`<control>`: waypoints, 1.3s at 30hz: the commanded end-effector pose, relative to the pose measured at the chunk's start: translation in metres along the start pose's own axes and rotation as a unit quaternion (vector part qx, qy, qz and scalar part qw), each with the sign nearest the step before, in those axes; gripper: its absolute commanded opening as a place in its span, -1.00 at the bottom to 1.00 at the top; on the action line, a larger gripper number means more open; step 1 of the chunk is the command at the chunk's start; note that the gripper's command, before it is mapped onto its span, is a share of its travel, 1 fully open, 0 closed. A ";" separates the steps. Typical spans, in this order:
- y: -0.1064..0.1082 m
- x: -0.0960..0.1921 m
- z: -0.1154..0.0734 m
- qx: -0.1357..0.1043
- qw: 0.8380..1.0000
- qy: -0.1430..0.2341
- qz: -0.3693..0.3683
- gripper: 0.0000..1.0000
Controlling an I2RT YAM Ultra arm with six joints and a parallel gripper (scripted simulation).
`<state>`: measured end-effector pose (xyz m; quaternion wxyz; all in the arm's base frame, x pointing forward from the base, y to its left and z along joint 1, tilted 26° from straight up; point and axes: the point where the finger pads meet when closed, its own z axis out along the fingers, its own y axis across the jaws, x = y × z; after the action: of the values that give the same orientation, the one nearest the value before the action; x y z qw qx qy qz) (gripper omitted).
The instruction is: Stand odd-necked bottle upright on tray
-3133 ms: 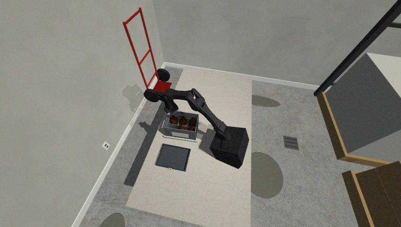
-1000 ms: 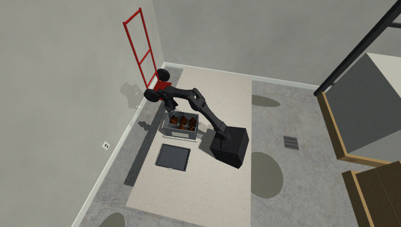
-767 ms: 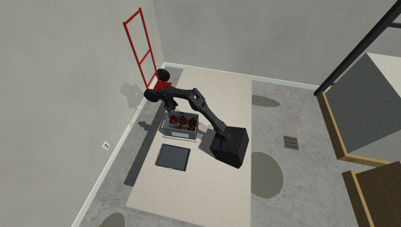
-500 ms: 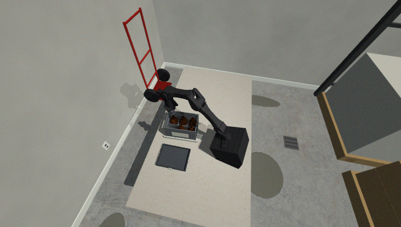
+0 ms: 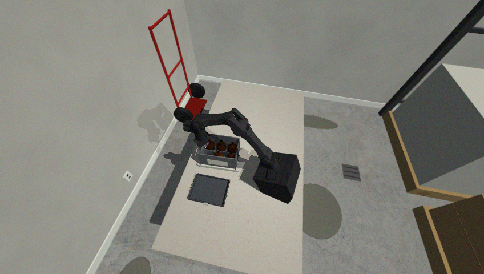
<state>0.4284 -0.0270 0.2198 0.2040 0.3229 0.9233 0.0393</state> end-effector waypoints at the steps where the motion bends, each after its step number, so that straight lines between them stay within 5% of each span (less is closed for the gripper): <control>1: -0.003 -0.011 -0.011 -0.003 0.999 -0.031 0.018 -1.00; 15: -0.003 -0.011 -0.011 -0.003 0.999 -0.031 0.018 -1.00; 16: -0.004 -0.026 -0.021 -0.011 0.998 -0.050 0.027 0.21; 39: 0.001 -0.022 -0.022 -0.013 0.999 -0.046 0.021 0.21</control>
<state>0.4305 -0.0394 0.2220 0.2141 0.3423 0.9143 0.0318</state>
